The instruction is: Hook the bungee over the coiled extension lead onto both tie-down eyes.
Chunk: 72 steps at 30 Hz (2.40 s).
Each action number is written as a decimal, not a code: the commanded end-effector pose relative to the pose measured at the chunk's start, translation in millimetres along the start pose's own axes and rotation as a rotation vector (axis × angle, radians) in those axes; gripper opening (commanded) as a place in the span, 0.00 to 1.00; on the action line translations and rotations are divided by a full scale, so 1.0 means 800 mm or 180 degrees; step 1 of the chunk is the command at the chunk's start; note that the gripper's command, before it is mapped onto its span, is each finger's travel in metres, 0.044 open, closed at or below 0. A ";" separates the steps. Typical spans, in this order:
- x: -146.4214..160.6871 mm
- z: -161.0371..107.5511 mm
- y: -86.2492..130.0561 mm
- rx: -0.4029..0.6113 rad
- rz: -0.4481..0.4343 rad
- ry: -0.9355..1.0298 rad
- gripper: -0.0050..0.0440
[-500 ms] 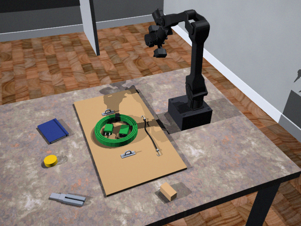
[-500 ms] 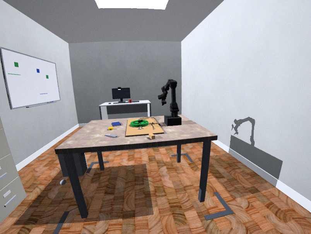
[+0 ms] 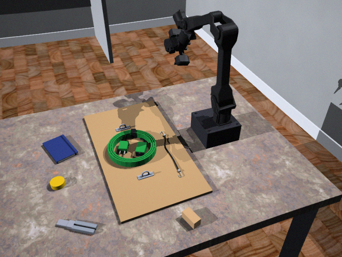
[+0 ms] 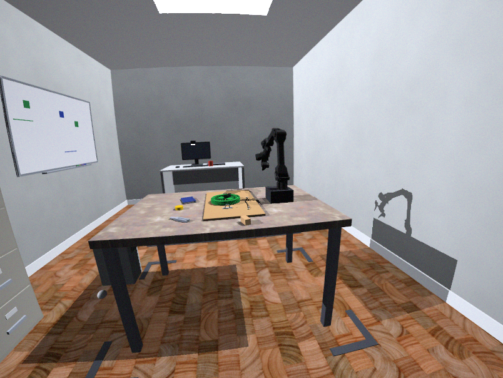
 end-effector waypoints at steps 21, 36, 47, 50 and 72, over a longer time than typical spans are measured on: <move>0.046 0.064 -0.006 -0.0125 0.0297 -0.0503 0.41; 0.096 0.115 -0.007 -0.0139 0.0600 -0.0952 0.41; 0.144 0.153 -0.003 -0.0078 0.0845 -0.1315 0.41; 0.157 0.162 -0.001 -0.0051 0.0908 -0.1411 0.41; 0.242 0.206 0.017 0.0193 0.1232 -0.1965 0.41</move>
Point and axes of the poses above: the point midway between the two fingers, 35 mm back from their tips, its own y axis back along the fingers, its own x axis across the jaws, z = x × y, the point moved 9 cm from there along y, back along the fingers, and after that the axes turned 14 degrees about -y, right-handed, at the moved point
